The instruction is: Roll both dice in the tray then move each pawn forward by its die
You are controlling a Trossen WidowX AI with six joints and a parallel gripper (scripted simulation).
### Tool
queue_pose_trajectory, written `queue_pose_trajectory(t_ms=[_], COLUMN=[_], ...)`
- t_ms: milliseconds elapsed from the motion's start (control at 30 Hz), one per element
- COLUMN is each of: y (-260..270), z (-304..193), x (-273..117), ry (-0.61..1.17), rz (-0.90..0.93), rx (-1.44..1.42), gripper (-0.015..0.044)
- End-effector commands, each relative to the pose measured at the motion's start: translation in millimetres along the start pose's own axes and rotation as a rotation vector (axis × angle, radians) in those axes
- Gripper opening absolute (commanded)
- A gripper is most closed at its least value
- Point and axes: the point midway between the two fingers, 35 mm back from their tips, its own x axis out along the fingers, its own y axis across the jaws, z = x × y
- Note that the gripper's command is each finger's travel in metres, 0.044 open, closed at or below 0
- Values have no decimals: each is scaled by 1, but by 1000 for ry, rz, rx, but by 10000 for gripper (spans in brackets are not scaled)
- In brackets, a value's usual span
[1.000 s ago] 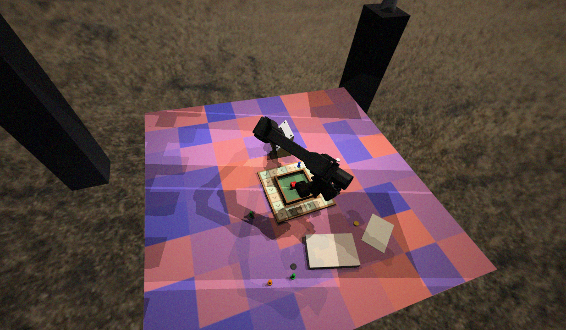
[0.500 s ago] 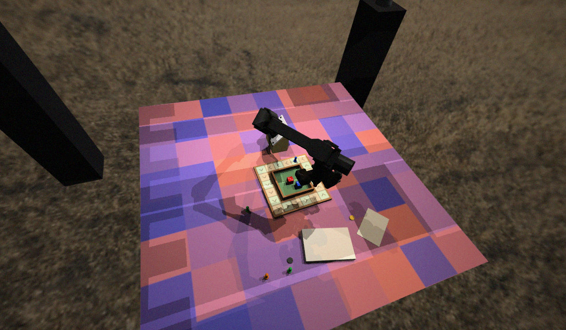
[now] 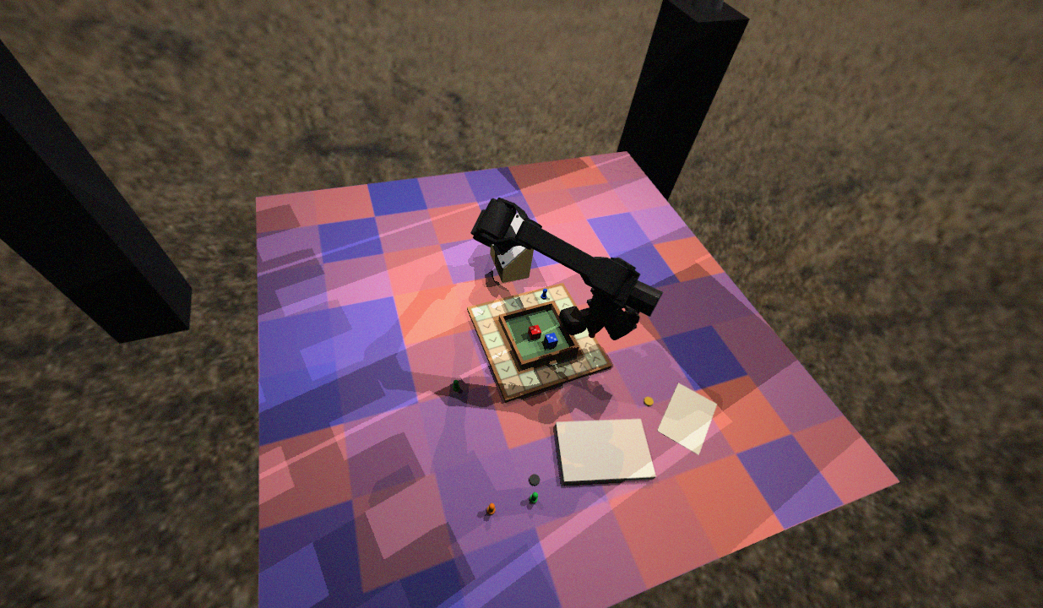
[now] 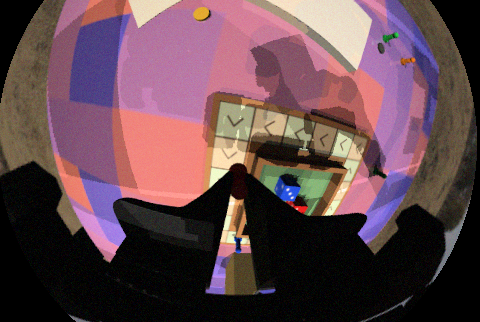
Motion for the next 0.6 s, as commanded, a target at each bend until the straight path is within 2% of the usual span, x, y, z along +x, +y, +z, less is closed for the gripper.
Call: queue_pose_trajectory(t_ms=[0, 167, 367, 567], y=[9, 9, 8, 8], z=[-9, -9, -9, -9], x=[11, 17, 46, 47], ry=[10, 10, 10, 10], rz=[1, 1, -1, -1], rx=[3, 3, 4, 4], gripper=[0, 0, 0, 0])
